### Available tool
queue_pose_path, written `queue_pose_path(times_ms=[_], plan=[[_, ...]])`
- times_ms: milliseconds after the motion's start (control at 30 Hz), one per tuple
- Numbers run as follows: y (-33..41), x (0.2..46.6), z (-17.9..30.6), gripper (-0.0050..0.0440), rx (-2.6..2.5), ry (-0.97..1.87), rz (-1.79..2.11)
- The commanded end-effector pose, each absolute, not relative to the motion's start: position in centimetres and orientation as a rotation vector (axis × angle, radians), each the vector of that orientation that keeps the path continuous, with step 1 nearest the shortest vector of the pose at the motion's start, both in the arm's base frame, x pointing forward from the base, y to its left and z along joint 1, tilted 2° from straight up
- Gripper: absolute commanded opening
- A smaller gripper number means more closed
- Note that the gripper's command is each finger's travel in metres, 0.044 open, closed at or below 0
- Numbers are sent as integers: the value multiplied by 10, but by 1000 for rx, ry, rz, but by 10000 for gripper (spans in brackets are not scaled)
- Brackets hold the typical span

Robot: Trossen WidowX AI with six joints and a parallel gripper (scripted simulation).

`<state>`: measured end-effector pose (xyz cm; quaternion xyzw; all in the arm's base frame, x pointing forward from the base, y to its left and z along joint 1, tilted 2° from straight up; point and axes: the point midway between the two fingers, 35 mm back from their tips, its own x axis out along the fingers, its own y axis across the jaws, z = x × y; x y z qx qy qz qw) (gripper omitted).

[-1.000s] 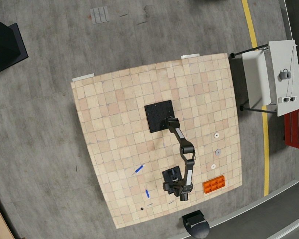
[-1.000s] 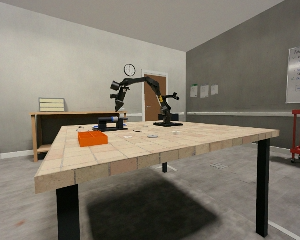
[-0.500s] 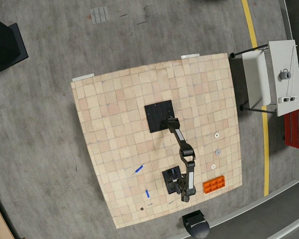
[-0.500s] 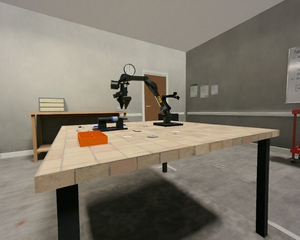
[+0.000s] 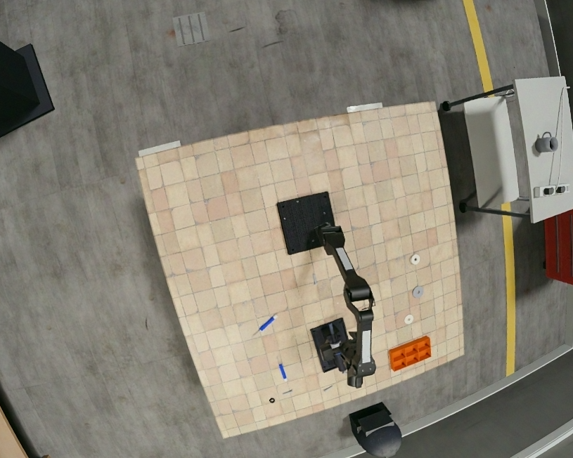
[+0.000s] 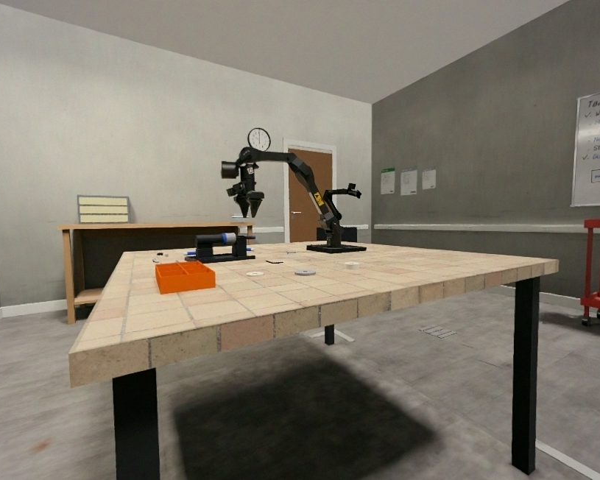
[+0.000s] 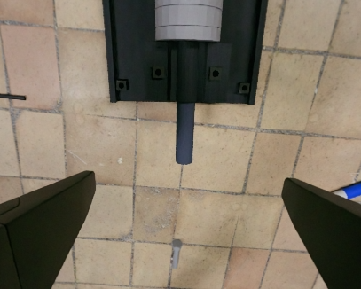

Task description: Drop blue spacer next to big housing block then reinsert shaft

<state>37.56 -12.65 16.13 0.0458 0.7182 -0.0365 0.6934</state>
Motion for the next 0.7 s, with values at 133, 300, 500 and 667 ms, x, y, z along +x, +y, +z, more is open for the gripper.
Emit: queue_pose_path(times_ms=[133, 300, 500, 667], plan=[[-127, 375, 174, 440, 97, 1568, -85], [-127, 375, 174, 440, 97, 1568, -85], [-127, 375, 174, 440, 97, 1568, -85], [-127, 375, 174, 440, 97, 1568, -85]])
